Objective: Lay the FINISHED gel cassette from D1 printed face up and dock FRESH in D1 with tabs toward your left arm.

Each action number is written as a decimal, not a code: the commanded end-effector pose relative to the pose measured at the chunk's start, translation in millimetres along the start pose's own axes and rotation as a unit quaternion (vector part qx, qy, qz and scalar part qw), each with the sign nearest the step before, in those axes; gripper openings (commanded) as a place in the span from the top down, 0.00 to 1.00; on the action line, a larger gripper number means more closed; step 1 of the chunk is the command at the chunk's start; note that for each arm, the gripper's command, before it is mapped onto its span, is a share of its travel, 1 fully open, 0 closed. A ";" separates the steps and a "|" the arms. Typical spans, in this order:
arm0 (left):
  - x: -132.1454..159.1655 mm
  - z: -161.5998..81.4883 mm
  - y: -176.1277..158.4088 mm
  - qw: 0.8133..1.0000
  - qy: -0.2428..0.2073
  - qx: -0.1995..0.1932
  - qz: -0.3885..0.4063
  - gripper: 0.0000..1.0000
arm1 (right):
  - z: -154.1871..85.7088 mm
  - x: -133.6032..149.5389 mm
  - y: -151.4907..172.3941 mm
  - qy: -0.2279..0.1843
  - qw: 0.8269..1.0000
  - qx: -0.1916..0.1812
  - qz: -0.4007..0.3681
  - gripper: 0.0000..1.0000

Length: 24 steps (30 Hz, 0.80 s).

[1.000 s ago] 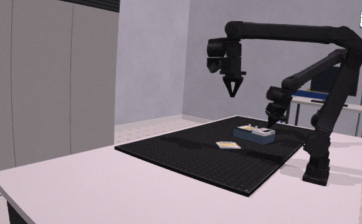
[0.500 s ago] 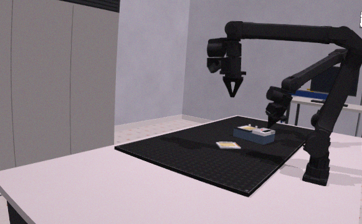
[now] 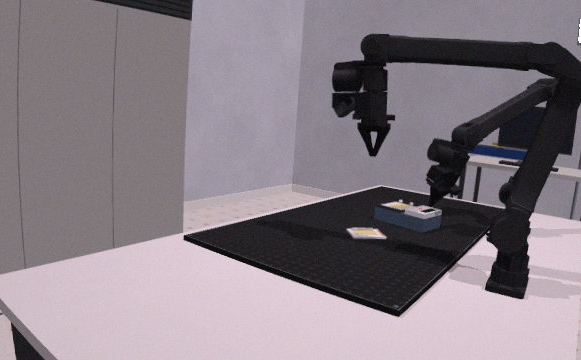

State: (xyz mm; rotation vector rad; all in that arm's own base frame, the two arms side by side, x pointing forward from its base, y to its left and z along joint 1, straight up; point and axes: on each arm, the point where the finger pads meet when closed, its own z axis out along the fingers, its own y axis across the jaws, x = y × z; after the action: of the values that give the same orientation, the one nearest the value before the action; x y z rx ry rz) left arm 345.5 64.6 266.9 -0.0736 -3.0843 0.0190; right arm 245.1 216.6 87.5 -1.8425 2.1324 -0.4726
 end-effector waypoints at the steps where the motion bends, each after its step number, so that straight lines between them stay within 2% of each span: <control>1: -5.6 -26.2 2.5 1.000 -0.028 -0.007 -0.006 1.00 | 6.7 2.3 2.9 0.005 1.000 -0.002 0.004 1.00; 24: -5.6 -26.2 2.5 1.000 -0.028 -0.007 -0.006 1.00 | 14.5 2.3 6.5 0.005 1.000 -0.002 0.004 1.00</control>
State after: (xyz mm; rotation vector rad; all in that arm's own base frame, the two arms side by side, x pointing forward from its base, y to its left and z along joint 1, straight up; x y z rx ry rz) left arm 345.5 64.6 266.9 -0.0736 -3.0843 0.0190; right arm 245.7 217.3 81.8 -1.8386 2.1300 -0.4716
